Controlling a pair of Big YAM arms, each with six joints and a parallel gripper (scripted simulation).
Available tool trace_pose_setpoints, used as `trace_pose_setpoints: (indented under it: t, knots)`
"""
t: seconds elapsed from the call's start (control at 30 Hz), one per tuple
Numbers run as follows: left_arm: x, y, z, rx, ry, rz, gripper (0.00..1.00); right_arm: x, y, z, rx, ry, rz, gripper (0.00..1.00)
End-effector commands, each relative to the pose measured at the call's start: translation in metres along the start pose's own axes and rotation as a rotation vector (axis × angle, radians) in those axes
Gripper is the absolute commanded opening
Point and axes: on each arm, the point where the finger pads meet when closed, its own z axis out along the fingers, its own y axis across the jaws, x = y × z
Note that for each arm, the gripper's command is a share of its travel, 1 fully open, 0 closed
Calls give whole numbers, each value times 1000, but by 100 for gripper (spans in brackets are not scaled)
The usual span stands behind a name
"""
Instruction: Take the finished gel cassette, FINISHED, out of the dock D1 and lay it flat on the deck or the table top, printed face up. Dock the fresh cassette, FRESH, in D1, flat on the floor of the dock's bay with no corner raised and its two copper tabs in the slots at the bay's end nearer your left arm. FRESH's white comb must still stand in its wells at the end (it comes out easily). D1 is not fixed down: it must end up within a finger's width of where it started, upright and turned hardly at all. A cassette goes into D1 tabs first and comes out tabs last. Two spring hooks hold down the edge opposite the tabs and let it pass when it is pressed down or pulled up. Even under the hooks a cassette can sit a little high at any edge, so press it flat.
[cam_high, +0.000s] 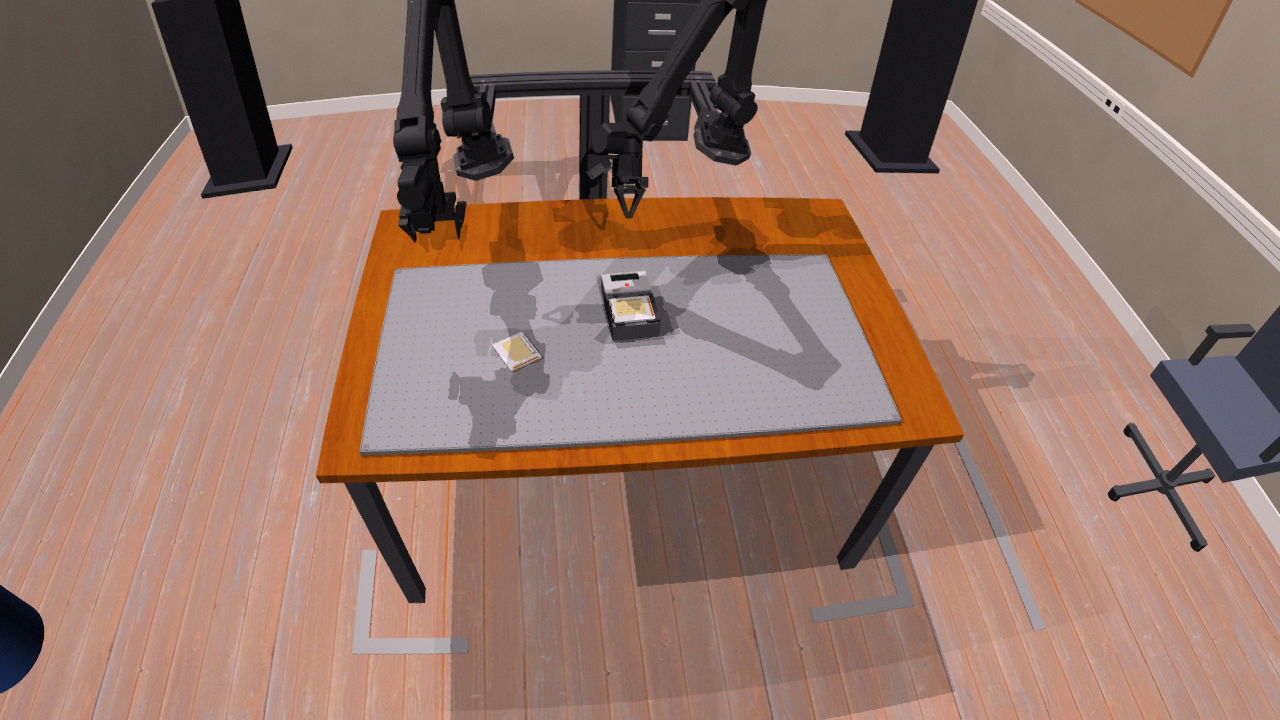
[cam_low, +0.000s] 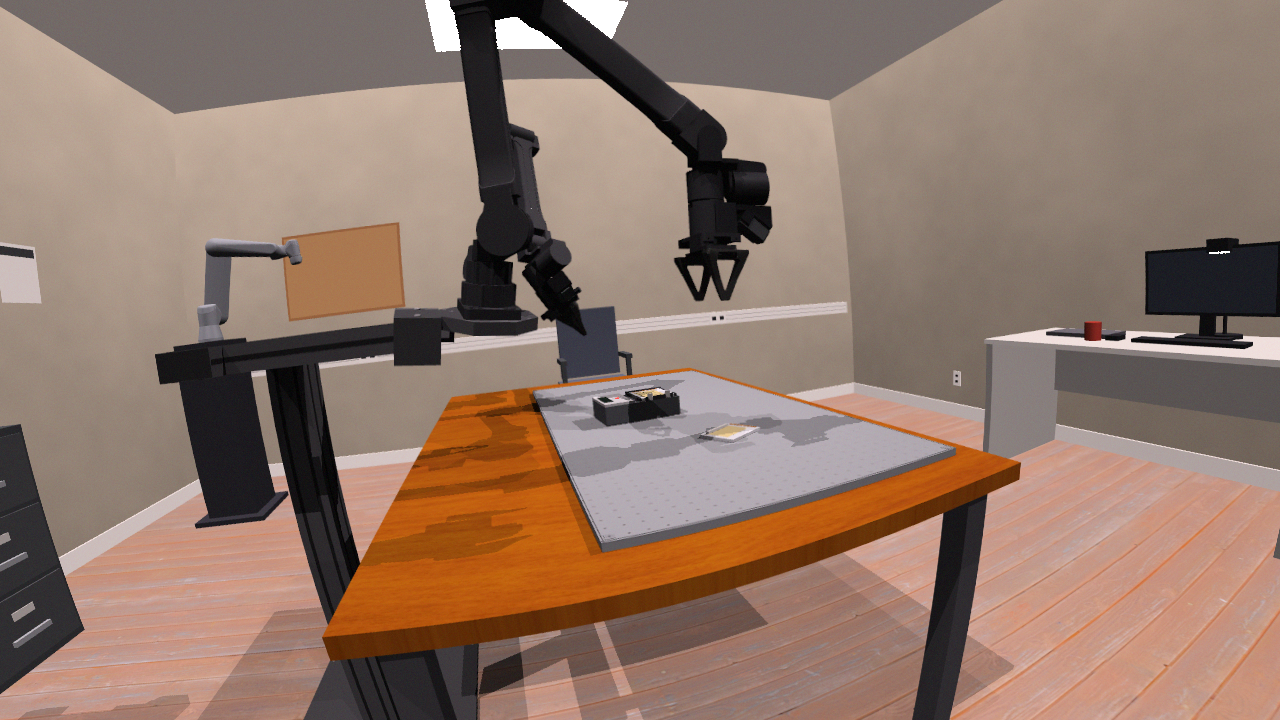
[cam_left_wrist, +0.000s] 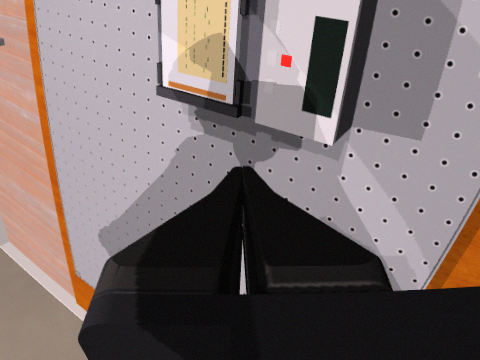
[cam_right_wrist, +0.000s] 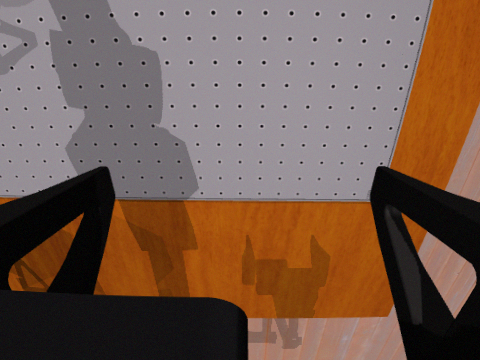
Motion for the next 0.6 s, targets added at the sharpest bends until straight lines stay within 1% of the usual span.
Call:
trace_pose_setpoints:
  t: [0.0,0.13,0.43,0.57]
  knots:
    - [-11,7,-12,-11,-24,-14,0,-16,-7,-19,4,-45,0,100]
    - [-13,11,-18,-11,-24,-14,0,-16,-7,-19,4,-45,0,100]
    - [-13,11,-18,-11,-24,-14,0,-16,-7,-19,4,-45,0,100]
    - [-16,16,-23,-15,-31,-21,0,-16,-7,-19,4,-45,0,100]
